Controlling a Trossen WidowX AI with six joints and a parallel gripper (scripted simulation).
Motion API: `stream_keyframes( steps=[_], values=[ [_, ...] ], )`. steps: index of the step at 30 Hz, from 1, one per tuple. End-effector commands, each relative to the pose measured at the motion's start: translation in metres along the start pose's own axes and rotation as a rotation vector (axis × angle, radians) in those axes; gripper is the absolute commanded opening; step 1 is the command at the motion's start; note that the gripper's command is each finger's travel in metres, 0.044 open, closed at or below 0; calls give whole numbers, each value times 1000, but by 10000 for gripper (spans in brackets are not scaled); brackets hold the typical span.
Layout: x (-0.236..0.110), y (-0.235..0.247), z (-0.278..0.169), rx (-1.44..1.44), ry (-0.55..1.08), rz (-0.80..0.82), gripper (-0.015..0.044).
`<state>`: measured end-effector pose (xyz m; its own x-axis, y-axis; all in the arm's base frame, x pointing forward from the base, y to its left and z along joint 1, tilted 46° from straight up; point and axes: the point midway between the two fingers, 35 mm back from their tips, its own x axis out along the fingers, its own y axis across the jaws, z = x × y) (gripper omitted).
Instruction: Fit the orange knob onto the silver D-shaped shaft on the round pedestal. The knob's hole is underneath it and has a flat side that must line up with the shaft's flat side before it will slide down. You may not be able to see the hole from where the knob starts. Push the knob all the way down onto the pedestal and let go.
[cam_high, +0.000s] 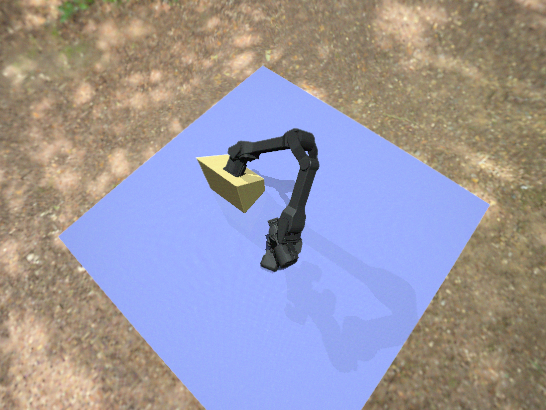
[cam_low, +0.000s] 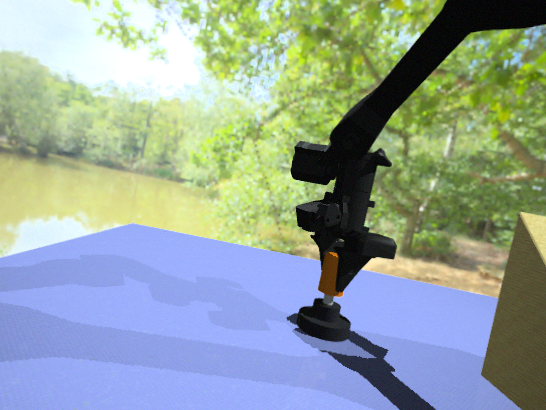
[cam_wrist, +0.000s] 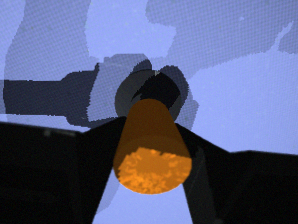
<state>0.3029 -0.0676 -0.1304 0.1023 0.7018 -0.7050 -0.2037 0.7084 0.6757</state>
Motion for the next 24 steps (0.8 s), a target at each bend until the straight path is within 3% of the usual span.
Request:
stream_keyframes(
  steps=[1, 10, 24],
  values=[
    [-4, -2, 1, -1, -3, -1, 0],
    [-4, -3, 2, -210, -3, -1, 0],
    [-1, -3, 3, -210, -3, -1, 0]
  ],
)
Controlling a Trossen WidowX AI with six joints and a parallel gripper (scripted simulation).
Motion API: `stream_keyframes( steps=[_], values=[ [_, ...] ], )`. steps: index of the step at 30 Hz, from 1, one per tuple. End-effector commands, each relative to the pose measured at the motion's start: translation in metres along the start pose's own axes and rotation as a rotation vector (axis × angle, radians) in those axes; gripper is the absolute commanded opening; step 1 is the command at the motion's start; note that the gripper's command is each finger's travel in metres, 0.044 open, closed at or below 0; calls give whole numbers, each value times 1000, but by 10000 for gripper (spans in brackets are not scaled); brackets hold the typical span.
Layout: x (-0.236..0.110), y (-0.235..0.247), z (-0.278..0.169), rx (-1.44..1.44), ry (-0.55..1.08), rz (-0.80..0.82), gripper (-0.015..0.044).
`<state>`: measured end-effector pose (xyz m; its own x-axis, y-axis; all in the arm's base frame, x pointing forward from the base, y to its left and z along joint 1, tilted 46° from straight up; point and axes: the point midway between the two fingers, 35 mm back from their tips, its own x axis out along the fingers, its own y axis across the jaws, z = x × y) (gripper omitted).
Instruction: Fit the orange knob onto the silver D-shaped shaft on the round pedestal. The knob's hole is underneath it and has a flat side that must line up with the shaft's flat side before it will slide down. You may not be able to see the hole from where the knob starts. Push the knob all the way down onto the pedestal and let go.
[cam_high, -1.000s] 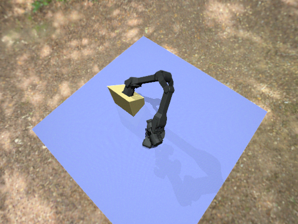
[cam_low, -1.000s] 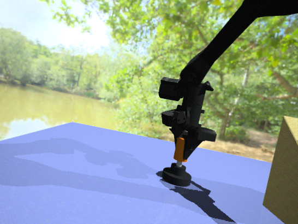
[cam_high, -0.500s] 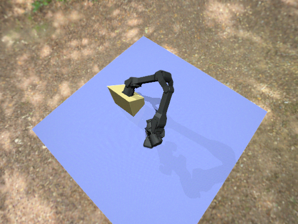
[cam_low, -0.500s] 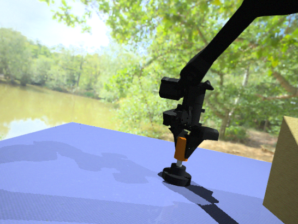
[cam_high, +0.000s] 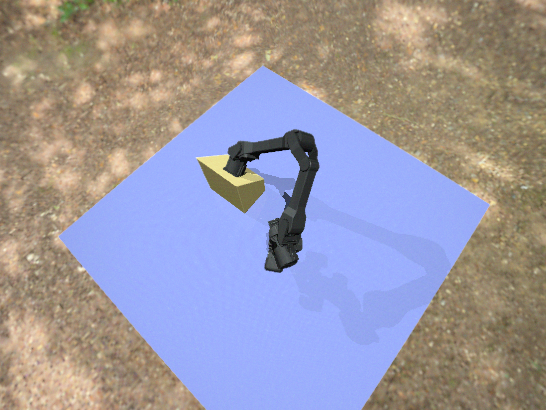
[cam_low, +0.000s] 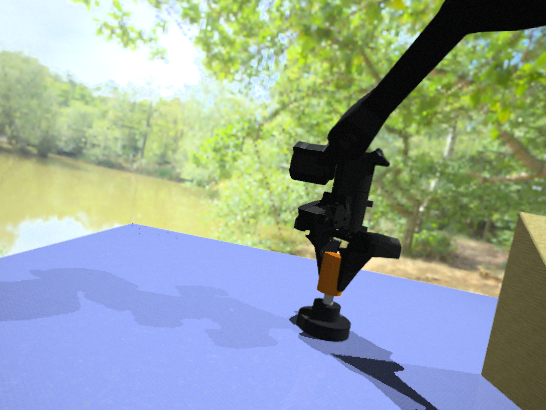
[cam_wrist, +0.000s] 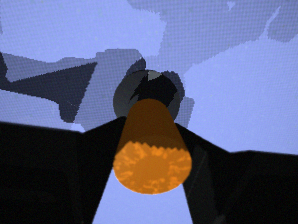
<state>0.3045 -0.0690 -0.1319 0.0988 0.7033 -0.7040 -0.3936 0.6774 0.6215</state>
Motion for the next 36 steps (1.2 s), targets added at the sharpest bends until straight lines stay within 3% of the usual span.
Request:
stream_keyframes(
  steps=[1, 13, 36],
  values=[
    [-3, -1, 1, -10, -5, -5, 0],
    [-5, 3, 0, -219, -5, -5, 0],
    [-2, -1, 2, -219, -5, -5, 0]
  ],
)
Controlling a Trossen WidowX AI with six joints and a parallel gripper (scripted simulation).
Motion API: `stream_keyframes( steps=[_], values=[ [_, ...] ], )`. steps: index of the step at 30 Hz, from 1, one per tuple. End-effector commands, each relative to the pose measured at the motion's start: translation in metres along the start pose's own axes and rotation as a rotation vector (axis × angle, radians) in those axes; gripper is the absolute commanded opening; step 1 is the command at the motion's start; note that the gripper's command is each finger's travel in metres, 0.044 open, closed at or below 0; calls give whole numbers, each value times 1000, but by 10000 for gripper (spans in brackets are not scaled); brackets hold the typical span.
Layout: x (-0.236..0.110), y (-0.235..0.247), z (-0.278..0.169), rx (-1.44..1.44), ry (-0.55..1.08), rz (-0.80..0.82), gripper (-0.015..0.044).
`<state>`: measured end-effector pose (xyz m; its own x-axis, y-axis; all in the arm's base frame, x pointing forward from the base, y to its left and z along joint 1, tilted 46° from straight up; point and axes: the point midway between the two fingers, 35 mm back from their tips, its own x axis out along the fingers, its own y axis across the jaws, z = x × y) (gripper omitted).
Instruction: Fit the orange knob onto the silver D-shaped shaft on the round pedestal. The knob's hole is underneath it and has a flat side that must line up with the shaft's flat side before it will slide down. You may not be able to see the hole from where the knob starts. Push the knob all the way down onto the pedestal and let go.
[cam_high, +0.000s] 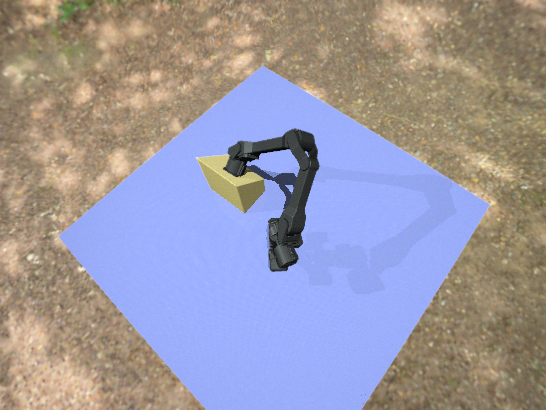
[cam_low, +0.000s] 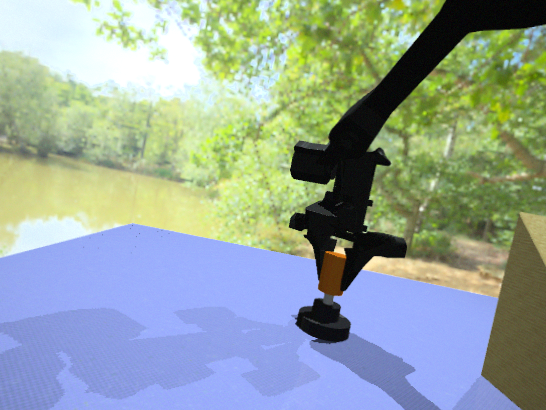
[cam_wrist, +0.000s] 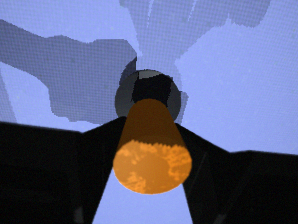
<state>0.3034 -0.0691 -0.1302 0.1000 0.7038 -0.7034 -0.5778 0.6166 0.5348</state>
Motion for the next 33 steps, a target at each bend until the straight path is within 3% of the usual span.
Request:
stream_keyframes(
  steps=[1, 33],
  values=[
    [1, -2, 2, -7, -3, -5, 0],
    [-1, -1, 0, -216, -2, -6, 0]
  ],
)
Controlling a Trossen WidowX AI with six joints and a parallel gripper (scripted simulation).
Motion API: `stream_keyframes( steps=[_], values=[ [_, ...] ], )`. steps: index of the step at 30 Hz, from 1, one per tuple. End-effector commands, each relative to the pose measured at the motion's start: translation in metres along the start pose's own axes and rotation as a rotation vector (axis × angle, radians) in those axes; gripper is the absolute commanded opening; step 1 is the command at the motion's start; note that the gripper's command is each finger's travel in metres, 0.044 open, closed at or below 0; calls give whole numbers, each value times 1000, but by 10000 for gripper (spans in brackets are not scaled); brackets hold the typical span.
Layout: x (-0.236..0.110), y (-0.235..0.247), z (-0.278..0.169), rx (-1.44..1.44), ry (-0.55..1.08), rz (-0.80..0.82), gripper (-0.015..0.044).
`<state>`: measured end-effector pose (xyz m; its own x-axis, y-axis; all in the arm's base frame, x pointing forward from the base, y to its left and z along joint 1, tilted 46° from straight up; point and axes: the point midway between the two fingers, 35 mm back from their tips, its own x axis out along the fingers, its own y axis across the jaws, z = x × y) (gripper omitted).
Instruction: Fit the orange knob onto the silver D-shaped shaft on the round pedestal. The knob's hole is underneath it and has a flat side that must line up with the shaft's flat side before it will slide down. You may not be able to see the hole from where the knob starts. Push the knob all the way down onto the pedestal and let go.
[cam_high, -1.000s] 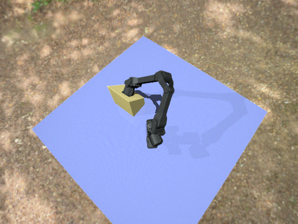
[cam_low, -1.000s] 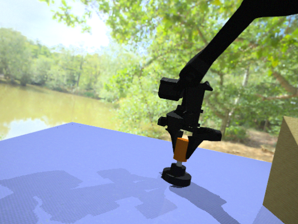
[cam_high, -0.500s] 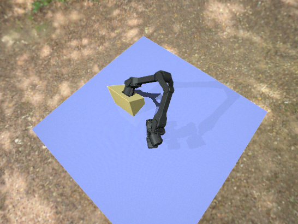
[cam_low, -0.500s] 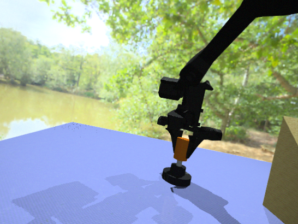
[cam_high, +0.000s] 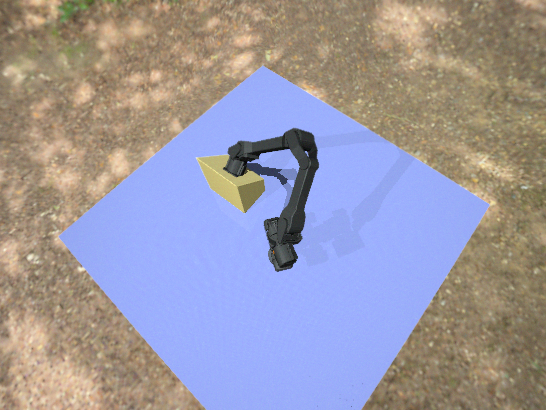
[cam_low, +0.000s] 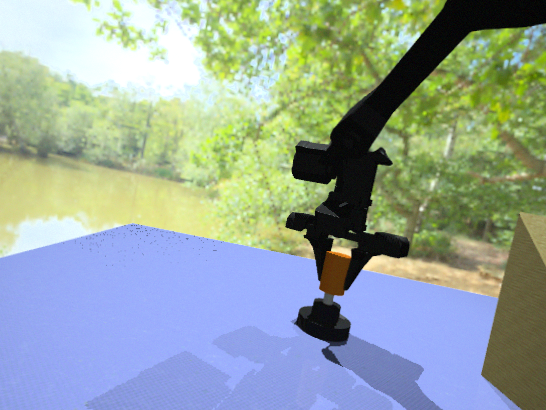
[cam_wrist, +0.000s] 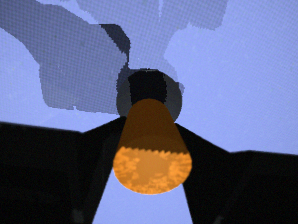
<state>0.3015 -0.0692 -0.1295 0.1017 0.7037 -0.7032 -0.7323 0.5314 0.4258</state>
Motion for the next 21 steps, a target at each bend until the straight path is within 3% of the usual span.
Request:
stream_keyframes(
  steps=[1, 21],
  values=[
    [0, -3, 0, -8, 0, -4, 0],
    [-1, -3, 1, -8, 0, -5, 0]
  ],
)
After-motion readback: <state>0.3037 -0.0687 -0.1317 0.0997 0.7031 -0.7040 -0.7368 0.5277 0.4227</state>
